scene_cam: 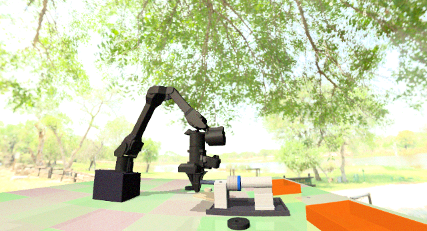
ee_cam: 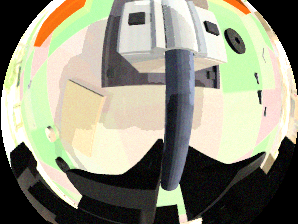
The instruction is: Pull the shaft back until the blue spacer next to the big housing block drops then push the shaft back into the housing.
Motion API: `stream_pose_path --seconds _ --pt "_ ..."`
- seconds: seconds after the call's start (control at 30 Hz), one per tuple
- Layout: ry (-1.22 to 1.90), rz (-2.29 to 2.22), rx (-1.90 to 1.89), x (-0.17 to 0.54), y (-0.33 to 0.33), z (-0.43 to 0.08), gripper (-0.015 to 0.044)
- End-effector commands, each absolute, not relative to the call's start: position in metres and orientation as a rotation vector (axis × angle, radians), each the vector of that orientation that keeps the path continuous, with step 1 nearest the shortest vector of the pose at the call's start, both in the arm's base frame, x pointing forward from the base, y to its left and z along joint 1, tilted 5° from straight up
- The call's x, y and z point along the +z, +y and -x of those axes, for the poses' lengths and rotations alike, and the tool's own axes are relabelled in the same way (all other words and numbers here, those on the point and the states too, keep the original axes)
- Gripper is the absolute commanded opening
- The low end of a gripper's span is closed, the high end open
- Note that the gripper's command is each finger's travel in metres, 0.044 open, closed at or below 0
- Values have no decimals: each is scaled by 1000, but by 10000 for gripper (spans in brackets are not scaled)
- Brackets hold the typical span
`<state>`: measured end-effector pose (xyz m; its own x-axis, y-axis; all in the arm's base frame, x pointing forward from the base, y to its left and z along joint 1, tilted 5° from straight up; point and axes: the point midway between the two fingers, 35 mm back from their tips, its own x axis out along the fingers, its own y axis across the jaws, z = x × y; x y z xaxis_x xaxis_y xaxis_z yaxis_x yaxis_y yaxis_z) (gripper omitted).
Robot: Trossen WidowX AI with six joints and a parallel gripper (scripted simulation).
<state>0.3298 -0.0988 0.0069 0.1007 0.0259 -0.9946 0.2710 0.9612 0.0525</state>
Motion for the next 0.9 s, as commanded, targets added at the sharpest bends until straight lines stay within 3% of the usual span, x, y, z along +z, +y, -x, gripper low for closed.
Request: stream_pose_path --seconds 0.0,0.87 --pt "1468 -245 -180 6 -98 -328 0" --pt "1468 -245 -180 6 -97 -325 0"
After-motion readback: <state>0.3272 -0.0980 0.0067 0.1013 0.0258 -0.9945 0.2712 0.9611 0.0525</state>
